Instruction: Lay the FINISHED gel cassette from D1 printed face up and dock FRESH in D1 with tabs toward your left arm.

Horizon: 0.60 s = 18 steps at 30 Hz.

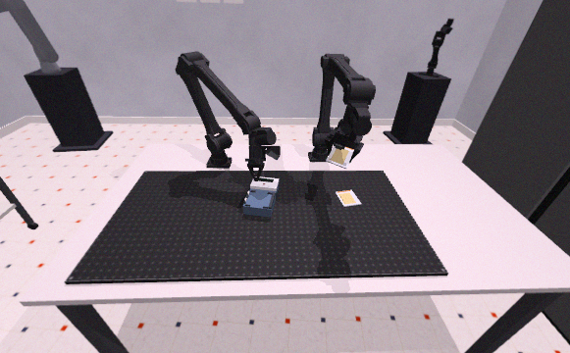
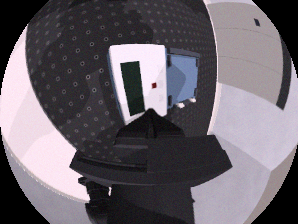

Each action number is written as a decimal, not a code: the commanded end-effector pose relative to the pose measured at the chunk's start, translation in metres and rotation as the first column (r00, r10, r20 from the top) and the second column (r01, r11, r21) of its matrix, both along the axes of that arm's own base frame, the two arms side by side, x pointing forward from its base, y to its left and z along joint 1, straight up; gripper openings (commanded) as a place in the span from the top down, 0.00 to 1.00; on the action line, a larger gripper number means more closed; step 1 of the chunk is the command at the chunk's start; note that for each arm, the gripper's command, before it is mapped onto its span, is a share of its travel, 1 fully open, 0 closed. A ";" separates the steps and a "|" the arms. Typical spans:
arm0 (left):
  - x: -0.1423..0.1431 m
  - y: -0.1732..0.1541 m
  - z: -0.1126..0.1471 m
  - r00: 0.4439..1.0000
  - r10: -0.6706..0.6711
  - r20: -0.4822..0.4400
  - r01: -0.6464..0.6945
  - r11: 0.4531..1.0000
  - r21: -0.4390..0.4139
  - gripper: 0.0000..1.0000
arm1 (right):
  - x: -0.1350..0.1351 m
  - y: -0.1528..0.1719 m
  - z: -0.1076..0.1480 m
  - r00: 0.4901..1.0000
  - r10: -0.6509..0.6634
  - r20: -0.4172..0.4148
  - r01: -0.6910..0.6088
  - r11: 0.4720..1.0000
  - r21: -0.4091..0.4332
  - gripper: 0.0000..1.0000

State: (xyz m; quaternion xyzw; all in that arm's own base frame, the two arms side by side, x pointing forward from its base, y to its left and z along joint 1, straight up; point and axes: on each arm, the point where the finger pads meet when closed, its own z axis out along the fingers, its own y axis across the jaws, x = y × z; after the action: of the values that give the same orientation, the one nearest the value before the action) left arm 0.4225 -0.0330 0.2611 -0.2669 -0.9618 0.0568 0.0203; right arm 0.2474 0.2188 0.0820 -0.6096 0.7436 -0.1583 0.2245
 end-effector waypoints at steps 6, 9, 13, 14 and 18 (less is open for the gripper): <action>0.032 -0.033 0.010 0.985 -0.104 0.141 0.107 0.994 -0.011 1.00 | -0.030 -0.036 -0.066 0.991 0.000 -0.133 -0.017 0.992 -0.128 1.00; 0.035 -0.041 0.006 0.985 -0.104 0.141 0.107 0.994 -0.011 1.00 | -0.030 -0.036 -0.066 0.991 0.000 -0.133 -0.017 0.992 -0.128 1.00; 0.037 -0.047 0.003 0.985 -0.104 0.141 0.107 0.994 -0.011 1.00 | -0.030 -0.036 -0.066 0.991 0.000 -0.133 -0.017 0.992 -0.128 1.00; 0.038 -0.050 0.002 0.985 -0.104 0.141 0.107 0.994 -0.011 1.00 | -0.030 -0.036 -0.066 0.991 0.000 -0.133 -0.017 0.992 -0.128 1.00; 0.043 -0.061 -0.004 0.985 -0.104 0.141 0.107 0.994 -0.011 1.00 | -0.030 -0.036 -0.066 0.991 0.000 -0.133 -0.017 0.992 -0.128 1.00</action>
State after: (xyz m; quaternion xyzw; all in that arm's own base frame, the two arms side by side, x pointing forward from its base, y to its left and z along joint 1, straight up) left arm 0.4504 -0.0816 0.2504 -0.3221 -0.9450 0.0495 -0.0274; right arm 0.2474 0.2188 0.0820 -0.6096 0.7436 -0.1583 0.2245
